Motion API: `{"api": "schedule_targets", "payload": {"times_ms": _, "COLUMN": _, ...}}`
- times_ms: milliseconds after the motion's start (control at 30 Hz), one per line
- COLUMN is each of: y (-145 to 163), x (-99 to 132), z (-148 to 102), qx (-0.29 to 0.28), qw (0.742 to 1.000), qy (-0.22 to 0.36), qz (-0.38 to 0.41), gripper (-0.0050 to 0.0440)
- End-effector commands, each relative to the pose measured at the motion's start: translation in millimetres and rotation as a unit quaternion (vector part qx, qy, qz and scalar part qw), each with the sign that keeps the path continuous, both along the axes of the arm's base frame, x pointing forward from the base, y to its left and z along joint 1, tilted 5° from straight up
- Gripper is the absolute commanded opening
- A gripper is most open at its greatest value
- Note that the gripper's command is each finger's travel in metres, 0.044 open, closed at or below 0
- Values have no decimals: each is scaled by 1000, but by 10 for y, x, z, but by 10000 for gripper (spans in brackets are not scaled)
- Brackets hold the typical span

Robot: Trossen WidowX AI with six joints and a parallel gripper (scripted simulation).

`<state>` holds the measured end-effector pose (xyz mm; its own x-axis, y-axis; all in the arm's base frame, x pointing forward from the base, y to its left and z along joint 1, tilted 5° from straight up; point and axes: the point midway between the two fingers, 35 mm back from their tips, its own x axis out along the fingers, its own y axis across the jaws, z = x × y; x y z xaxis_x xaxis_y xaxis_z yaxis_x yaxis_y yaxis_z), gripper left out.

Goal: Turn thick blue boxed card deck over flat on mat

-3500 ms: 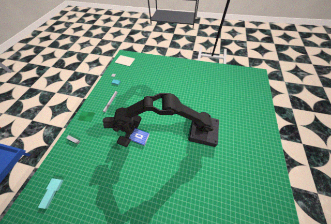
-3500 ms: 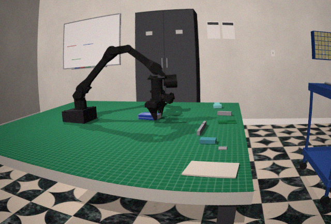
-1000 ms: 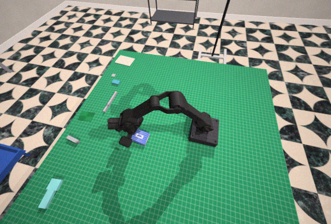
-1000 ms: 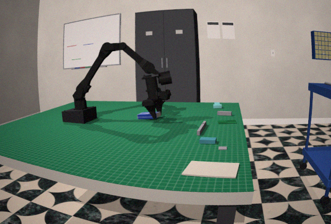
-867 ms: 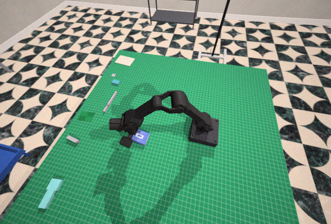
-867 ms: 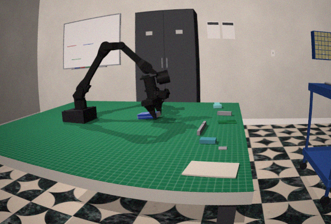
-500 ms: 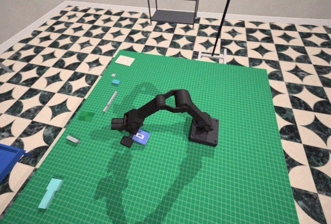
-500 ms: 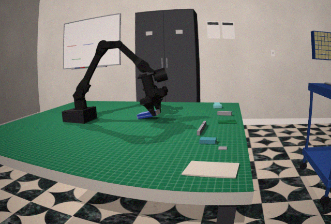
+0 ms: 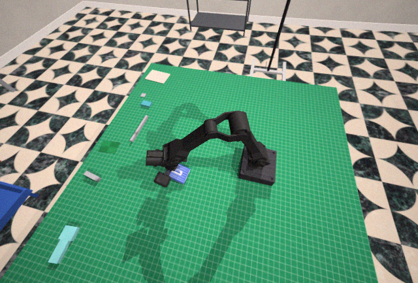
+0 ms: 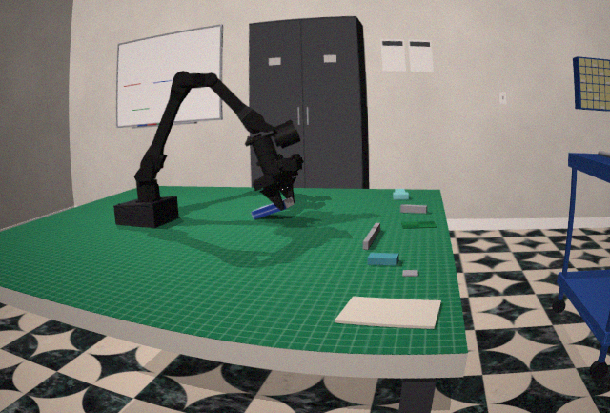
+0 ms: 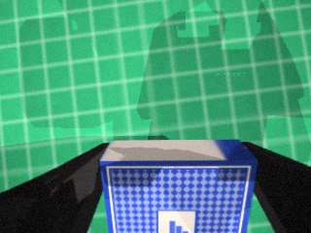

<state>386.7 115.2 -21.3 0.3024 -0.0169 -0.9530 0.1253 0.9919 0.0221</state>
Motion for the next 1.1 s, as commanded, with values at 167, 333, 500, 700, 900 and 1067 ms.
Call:
{"api": "schedule_targets", "payload": {"times_ms": 167, "y": 21, "x": 4, "z": 160, "qx": -1, "qw": 998, "qy": -69, "qz": -4, "gripper": 365}}
{"api": "schedule_targets", "payload": {"times_ms": 333, "y": 24, "x": -45, "z": 210, "qx": -3, "qw": 997, "qy": -82, "qz": -5, "gripper": 365}}
{"api": "schedule_targets", "payload": {"times_ms": 500, "y": 24, "x": -66, "z": 232, "qx": -3, "qw": 996, "qy": -84, "qz": -5, "gripper": 365}}
{"api": "schedule_targets", "payload": {"times_ms": 700, "y": 29, "x": -93, "z": 249, "qx": -10, "qw": 991, "qy": -134, "qz": -5, "gripper": 365}}
{"api": "schedule_targets", "payload": {"times_ms": 900, "y": 34, "x": -164, "z": 305, "qx": -11, "qw": 989, "qy": -146, "qz": -7, "gripper": 365}}
{"api": "schedule_targets", "payload": {"times_ms": 1067, "y": 36, "x": -174, "z": 311, "qx": -12, "qw": 988, "qy": -153, "qz": -6, "gripper": 365}}
